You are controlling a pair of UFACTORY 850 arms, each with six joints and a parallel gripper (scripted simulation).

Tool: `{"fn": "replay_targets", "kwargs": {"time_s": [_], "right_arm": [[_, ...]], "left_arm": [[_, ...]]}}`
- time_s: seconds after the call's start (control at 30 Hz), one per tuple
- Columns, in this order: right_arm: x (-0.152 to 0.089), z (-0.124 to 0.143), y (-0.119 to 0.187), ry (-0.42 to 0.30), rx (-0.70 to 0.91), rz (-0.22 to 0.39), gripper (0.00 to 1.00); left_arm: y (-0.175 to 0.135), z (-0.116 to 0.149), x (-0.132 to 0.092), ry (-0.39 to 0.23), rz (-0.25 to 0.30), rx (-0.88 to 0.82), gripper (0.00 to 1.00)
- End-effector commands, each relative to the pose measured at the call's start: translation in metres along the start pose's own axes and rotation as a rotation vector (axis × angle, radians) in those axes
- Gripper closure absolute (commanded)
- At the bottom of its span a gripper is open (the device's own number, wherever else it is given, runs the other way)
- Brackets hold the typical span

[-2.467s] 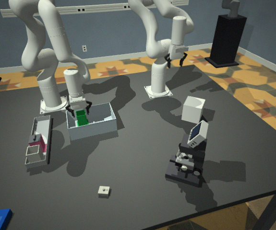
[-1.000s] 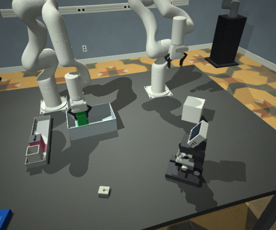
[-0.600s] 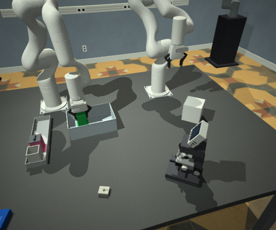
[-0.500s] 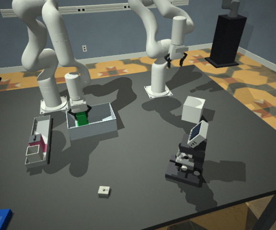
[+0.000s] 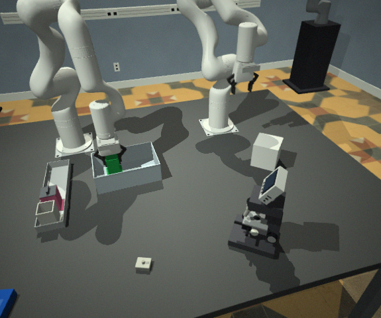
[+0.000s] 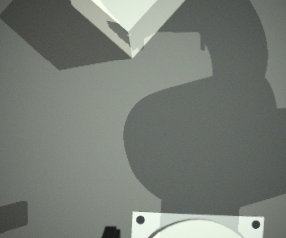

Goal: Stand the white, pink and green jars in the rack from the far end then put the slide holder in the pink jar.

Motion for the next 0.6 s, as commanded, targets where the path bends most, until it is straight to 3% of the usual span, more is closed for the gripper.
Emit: {"fn": "replay_targets", "kwargs": {"time_s": [0.0, 0.57], "right_arm": [[0.0, -0.001, 0.0, 0.001, 0.0, 0.0, 1.0], [-0.017, -0.001, 0.0, 0.001, 0.0, 0.0, 1.0]], "left_arm": [[0.0, -0.001, -0.001, 0.002, 0.0, 0.0, 0.0], [0.0, -0.001, -0.001, 0.002, 0.0, 0.0, 0.0]]}}
Point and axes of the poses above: on each arm, the point where the finger pads meet when closed, its own x axis out along the fingers, its own y axis across the jaws, z = x × y, the point moved 3 cm from there along -x, back along the fingers, and after that the axes turned 15 degrees about -x, right-handed, at the moved point
